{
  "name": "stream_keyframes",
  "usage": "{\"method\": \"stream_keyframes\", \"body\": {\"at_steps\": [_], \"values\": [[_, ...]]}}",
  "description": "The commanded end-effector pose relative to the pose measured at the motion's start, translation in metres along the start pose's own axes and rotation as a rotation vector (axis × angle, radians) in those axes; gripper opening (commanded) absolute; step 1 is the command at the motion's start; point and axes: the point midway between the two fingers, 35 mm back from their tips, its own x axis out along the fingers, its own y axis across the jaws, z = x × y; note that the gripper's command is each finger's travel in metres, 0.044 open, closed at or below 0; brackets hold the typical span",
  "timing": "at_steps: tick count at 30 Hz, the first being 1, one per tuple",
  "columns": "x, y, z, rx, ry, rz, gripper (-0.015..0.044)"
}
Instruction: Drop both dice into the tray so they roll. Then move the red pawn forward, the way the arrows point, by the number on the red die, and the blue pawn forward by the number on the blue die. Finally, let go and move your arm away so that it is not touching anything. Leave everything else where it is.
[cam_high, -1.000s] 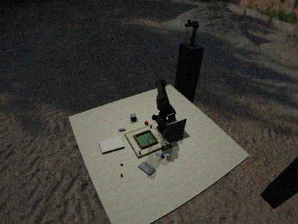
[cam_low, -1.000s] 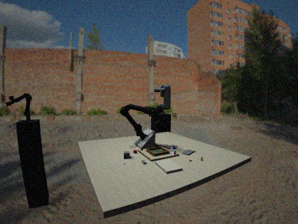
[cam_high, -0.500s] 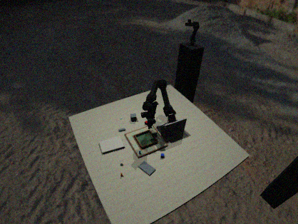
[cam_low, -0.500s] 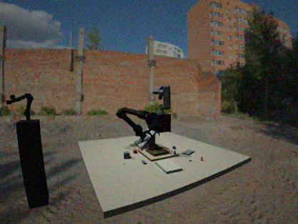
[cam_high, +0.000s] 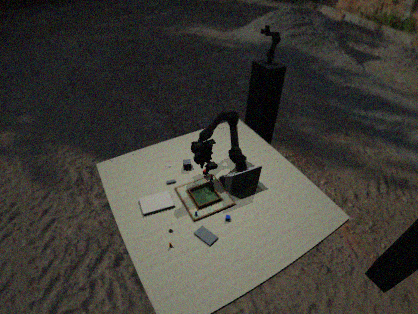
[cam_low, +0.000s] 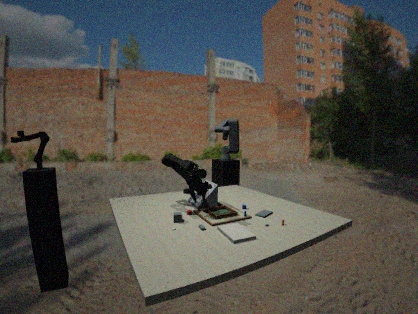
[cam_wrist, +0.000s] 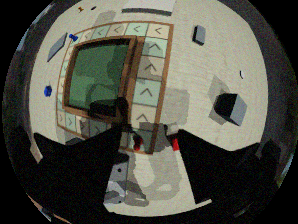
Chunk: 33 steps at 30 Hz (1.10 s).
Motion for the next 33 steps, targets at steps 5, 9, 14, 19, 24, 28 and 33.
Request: {"method": "stream_keyframes", "body": {"at_steps": [5, 9, 14, 19, 24, 28, 33], "values": [[0.008, -0.054, -0.046, -0.305, 0.178, -0.062, 0.0275], [0.008, -0.054, -0.044, -0.305, 0.178, -0.062, 0.0275], [0.017, -0.055, -0.044, -0.305, 0.178, -0.062, 0.0275], [0.028, -0.056, -0.046, -0.305, 0.178, -0.062, 0.0275], [0.04, -0.057, -0.049, -0.305, 0.178, -0.063, 0.0275], [0.045, -0.058, -0.049, -0.305, 0.178, -0.063, 0.0275], [0.053, -0.058, -0.05, -0.304, 0.178, -0.062, 0.0275]]}}
